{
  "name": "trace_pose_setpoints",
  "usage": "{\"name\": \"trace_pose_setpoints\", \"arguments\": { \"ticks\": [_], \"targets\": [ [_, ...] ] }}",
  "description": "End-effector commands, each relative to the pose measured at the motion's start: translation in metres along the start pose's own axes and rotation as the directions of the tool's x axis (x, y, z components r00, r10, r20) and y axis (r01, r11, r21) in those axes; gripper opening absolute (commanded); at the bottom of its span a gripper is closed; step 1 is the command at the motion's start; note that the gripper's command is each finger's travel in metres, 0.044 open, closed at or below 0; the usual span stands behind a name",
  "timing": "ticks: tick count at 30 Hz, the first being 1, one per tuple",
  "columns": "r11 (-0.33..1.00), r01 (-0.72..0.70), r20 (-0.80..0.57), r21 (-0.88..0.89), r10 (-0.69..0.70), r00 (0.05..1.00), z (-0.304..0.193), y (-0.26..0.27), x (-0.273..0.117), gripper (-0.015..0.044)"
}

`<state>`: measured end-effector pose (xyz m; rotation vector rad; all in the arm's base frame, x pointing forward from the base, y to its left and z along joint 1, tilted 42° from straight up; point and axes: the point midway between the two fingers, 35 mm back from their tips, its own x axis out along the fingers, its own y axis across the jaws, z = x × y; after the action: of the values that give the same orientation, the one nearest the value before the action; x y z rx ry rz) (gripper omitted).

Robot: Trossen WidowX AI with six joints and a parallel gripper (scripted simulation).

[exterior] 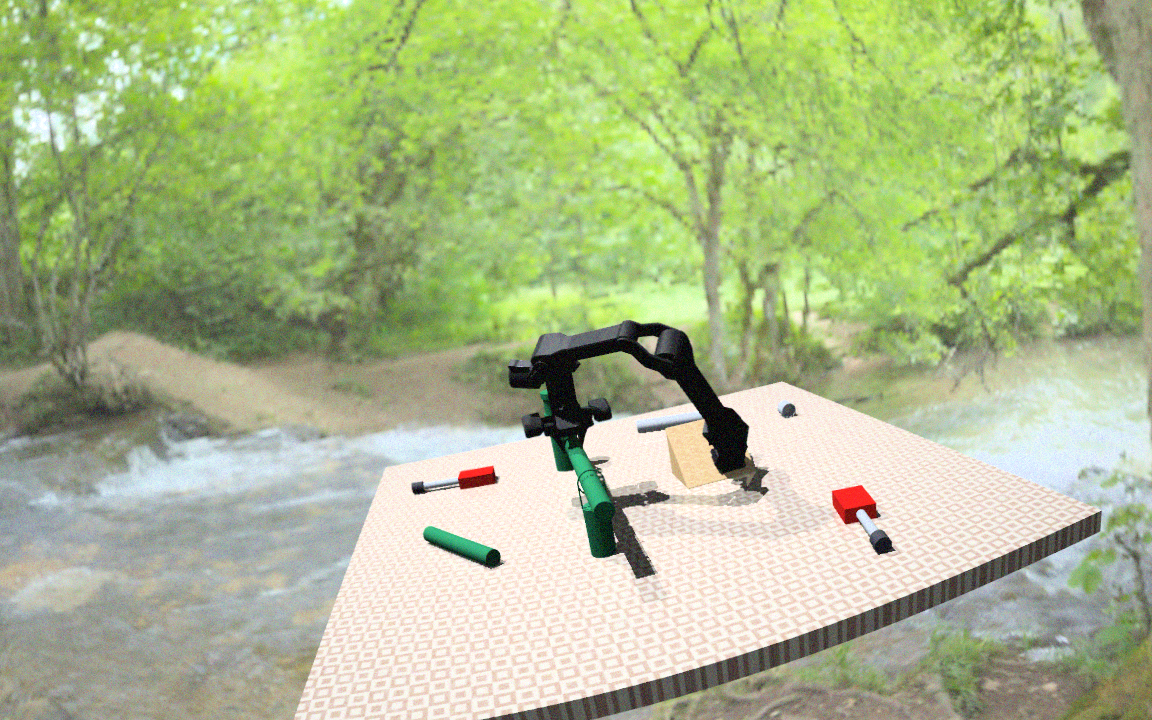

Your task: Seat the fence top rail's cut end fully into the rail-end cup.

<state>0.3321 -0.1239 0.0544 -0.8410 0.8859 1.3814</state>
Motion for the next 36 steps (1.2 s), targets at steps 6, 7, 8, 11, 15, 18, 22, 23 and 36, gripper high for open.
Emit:
{"name": "trace_pose_setpoints", "arguments": {
  "ticks": [6, 7, 8, 11, 15, 18, 22, 23, 36],
  "targets": [
    [1.000, 0.010, -0.010, 0.003, -0.010, 1.000, -0.009, -0.001, -0.004, 0.0000],
    [1.000, 0.009, -0.009, 0.003, -0.009, 1.000, -0.010, -0.001, -0.003, 0.0000],
    [1.000, 0.008, -0.009, 0.002, -0.008, 1.000, -0.012, -0.001, -0.002, 0.0000],
    [1.000, 0.006, -0.006, 0.001, -0.006, 1.000, -0.015, 0.000, 0.000, 0.0000],
    [1.000, 0.002, -0.003, 0.000, -0.002, 1.000, -0.021, 0.000, 0.004, 0.0000],
    [1.000, 0.000, -0.001, 0.000, 0.000, 1.000, -0.022, 0.001, 0.005, 0.0000],
    [1.000, 0.000, -0.001, 0.000, 0.000, 1.000, -0.022, 0.001, 0.005, 0.0000],
    [1.000, 0.000, -0.001, 0.000, 0.000, 1.000, -0.022, 0.001, 0.005, 0.0000],
    [1.000, 0.000, -0.001, 0.000, 0.000, 1.000, -0.022, 0.001, 0.005, 0.0000]
  ]
}}
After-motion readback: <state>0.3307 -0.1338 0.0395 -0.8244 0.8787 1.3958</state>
